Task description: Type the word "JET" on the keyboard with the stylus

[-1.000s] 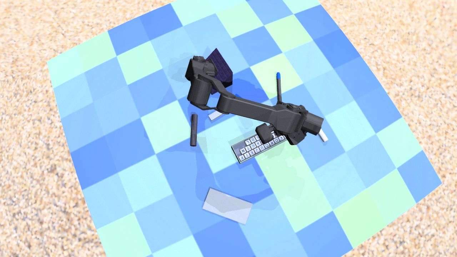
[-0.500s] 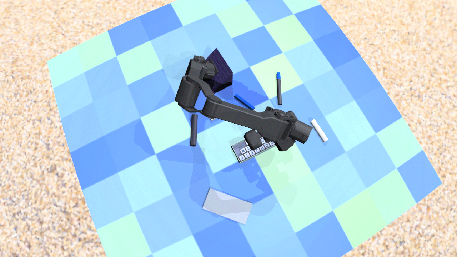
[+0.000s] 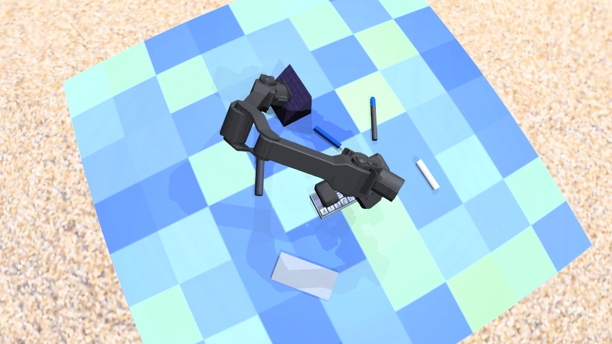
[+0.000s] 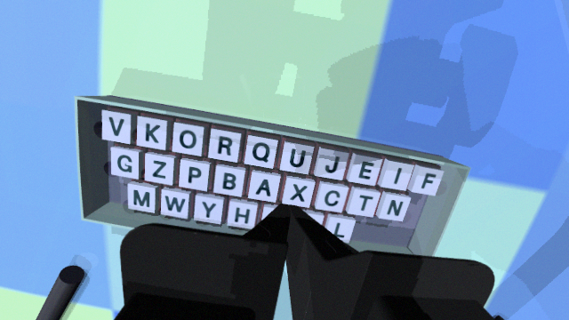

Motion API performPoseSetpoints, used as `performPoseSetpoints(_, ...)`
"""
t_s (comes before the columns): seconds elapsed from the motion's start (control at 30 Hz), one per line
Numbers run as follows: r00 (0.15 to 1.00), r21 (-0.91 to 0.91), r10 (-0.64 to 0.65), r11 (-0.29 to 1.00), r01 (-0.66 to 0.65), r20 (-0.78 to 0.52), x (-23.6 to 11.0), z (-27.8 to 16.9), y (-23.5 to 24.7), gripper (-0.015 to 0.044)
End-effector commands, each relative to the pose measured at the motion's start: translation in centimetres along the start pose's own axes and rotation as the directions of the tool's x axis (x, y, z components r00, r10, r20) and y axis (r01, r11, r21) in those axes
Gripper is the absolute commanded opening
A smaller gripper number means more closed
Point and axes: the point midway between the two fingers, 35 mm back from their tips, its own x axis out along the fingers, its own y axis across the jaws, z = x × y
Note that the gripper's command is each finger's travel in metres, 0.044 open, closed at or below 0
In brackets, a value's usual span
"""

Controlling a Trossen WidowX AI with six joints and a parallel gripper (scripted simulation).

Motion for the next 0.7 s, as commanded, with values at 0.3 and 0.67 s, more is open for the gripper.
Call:
performPoseSetpoints(0.3,1.000,0.017,-0.007,1.000,0.007,0.004,0.0,0.0,-6.2,0.0000)
performPoseSetpoints(0.67,1.000,0.016,-0.006,1.000,0.006,0.002,0.0,-3.3,-3.2,0.0000)
